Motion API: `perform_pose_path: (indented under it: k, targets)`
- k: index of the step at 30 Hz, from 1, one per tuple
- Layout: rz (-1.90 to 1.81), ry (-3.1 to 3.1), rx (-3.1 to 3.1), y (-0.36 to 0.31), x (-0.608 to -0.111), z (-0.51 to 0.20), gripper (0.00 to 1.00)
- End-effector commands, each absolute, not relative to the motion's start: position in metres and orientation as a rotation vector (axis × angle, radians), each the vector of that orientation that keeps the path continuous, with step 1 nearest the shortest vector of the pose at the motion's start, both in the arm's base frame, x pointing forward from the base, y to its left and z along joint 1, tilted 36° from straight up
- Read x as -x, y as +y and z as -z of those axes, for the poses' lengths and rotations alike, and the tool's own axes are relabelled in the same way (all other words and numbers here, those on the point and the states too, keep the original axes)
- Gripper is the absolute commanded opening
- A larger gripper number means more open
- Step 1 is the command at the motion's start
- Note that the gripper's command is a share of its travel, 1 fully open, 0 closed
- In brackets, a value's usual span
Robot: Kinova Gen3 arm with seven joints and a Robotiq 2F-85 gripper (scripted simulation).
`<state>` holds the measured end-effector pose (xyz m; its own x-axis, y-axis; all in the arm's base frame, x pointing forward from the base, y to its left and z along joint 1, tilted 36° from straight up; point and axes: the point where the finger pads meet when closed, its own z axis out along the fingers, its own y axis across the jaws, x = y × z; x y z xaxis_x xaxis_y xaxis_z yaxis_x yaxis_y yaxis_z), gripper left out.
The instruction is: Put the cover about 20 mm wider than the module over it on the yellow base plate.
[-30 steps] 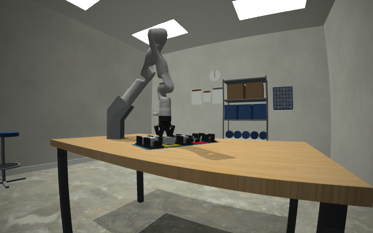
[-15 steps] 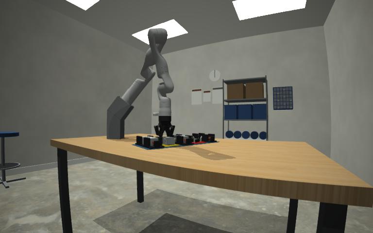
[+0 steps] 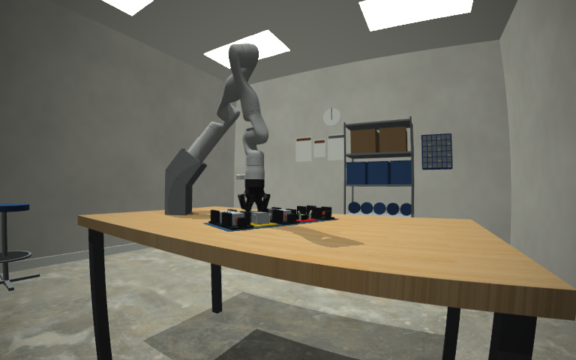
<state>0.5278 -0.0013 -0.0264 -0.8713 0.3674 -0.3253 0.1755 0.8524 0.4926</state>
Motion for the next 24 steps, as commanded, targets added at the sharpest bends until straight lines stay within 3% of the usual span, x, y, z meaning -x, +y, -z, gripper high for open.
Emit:
perform_pose_path:
  k: [1, 5, 6, 24]
  targets:
    - [-0.640, 2.614, -0.401, -0.0019, -0.5295, 0.0267, 0.00]
    - [-0.640, 2.614, -0.401, -0.0019, -0.5295, 0.0267, 0.00]
    - [-0.639, 2.614, -0.402, -0.0018, -0.5283, 0.0261, 1.00]
    - [-0.639, 2.614, -0.402, -0.0018, -0.5283, 0.0261, 1.00]
